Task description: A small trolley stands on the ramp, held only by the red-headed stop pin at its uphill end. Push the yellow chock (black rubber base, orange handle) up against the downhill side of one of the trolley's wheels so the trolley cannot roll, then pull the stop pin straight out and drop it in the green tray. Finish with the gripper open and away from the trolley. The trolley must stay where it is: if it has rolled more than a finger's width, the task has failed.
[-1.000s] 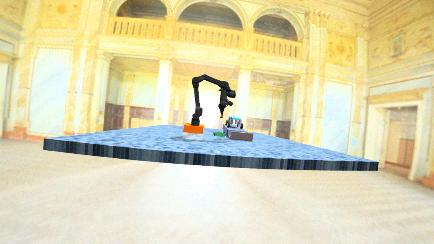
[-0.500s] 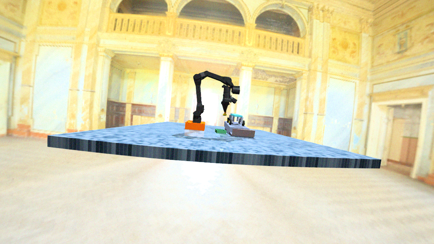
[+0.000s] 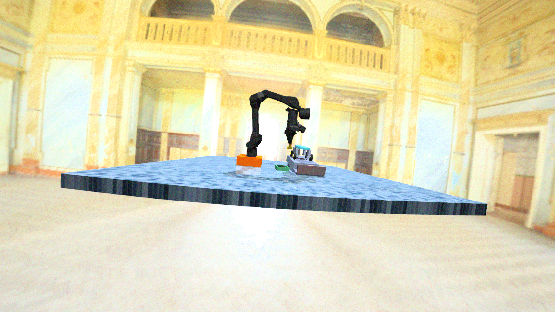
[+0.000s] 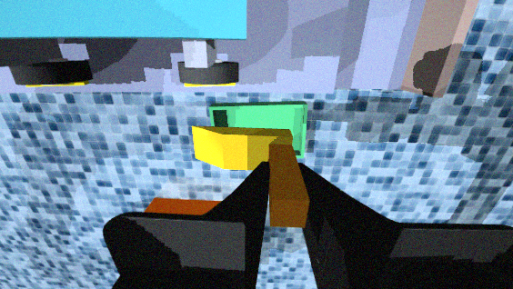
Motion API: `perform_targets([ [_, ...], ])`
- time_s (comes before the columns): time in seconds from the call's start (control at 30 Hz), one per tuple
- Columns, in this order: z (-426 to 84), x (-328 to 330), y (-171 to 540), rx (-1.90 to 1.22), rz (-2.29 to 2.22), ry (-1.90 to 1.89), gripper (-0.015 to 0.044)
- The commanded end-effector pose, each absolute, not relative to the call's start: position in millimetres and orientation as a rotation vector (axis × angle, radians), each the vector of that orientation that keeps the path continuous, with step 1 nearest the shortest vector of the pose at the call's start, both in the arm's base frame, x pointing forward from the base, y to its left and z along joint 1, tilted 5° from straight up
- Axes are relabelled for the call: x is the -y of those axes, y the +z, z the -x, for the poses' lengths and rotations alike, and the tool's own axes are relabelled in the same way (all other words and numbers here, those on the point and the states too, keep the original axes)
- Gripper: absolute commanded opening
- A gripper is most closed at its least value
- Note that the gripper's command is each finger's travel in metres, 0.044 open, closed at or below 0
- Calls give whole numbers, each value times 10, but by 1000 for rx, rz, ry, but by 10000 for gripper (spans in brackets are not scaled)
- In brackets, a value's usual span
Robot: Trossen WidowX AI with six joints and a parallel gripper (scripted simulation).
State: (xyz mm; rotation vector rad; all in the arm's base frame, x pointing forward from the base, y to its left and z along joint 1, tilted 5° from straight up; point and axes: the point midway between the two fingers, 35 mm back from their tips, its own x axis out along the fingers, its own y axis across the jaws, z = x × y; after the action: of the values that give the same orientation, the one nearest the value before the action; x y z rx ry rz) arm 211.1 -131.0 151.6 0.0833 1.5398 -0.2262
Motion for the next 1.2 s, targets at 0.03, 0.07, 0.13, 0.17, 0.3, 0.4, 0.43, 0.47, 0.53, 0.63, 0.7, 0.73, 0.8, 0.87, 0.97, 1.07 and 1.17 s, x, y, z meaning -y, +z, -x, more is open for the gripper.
perform_targets([
  [0.03,-2124,1520,1527,-1534,-80,-225,0],
  [0.07,-2123,1562,1528,-1534,-80,-225,0],
  [0.13,-2124,1642,1530,-1534,-79,-226,0],
  [0.17,-2126,1681,1532,-1534,-79,-226,0],
  [0.3,-2135,1827,1541,-1533,-78,-227,0],
  [0.4,-2133,1841,1540,-1533,-102,-201,0],
  [0.43,-2131,1849,1540,-1531,-118,-184,0],
  [0.47,-2129,1859,1541,-1529,-134,-167,0],
  [0.53,-2127,1871,1543,-1525,-155,-145,0],
  [0.63,-2127,1873,1543,-1525,-158,-142,0],
  [0.7,-2134,1875,1542,-1525,-158,-142,0],
  [0.73,-2154,1882,1538,-1524,-158,-142,0],
  [0.8,-2221,1901,1523,-1524,-158,-142,0],
  [0.87,-2271,1915,1516,-1523,-158,-142,0],
  [0.97,-2337,1936,1508,-1523,-158,-142,0],
  [1.07,-2398,1955,1501,-1522,-158,-142,0],
  [1.17,-2417,1961,1500,-1522,-158,-142,0],
])
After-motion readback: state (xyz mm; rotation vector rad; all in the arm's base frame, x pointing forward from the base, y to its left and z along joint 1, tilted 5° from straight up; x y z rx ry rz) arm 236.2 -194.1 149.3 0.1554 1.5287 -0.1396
